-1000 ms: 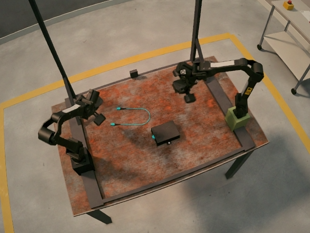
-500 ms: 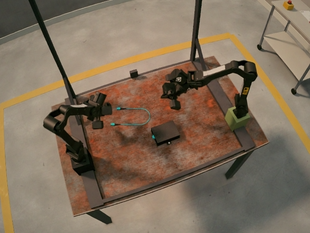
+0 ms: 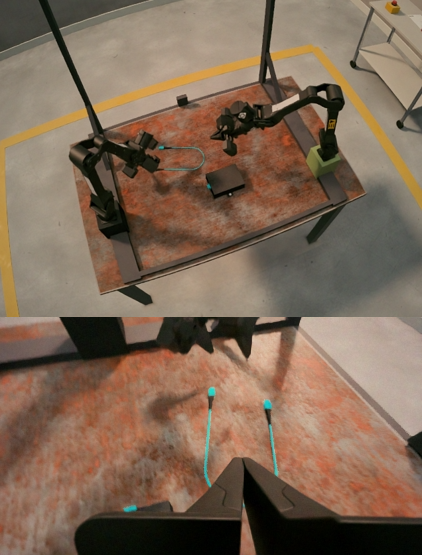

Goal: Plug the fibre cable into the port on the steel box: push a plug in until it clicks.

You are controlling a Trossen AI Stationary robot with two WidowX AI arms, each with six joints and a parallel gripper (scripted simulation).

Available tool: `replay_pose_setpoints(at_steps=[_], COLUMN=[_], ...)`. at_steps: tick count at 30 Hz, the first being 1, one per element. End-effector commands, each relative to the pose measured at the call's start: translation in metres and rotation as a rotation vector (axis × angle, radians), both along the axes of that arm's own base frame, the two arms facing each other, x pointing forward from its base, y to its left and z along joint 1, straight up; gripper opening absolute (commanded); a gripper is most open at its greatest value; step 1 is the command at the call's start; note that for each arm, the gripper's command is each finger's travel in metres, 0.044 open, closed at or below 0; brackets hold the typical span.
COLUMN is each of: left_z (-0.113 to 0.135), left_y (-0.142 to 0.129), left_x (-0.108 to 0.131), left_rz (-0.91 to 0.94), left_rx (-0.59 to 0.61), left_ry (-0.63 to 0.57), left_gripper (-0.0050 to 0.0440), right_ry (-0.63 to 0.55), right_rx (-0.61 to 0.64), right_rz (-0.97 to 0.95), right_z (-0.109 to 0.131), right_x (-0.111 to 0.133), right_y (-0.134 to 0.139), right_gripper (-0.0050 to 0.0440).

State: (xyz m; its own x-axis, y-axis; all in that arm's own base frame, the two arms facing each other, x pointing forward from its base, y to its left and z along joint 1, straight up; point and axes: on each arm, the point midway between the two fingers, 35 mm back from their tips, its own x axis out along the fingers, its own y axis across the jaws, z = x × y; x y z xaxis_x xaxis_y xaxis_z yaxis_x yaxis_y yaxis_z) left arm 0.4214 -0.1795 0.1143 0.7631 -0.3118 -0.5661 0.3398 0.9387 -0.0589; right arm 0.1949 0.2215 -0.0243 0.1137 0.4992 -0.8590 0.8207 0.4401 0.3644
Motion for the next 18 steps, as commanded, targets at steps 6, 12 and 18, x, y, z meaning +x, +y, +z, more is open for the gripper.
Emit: replay_pose_setpoints(at_steps=[6, 12, 18], left_z=[-0.002, -0.004, -0.004], left_y=[0.006, 0.005, 0.005], left_x=[0.010, 0.011, 0.011], left_rz=[-0.012, -0.015, -0.015], left_rx=[0.038, 0.042, 0.042], left_ry=[-0.067, -0.070, -0.069], left_gripper=[-0.0050, -0.0050, -0.0050], right_ry=[0.186, 0.280, 0.374], right_rx=[0.046, 0.072, 0.102], right_rz=[-0.406, -0.601, -0.799], right_z=[-0.025, -0.037, -0.049], right_x=[0.014, 0.020, 0.025], right_y=[-0.009, -0.014, -0.019], right_gripper=[0.0440, 0.0440, 0.0440])
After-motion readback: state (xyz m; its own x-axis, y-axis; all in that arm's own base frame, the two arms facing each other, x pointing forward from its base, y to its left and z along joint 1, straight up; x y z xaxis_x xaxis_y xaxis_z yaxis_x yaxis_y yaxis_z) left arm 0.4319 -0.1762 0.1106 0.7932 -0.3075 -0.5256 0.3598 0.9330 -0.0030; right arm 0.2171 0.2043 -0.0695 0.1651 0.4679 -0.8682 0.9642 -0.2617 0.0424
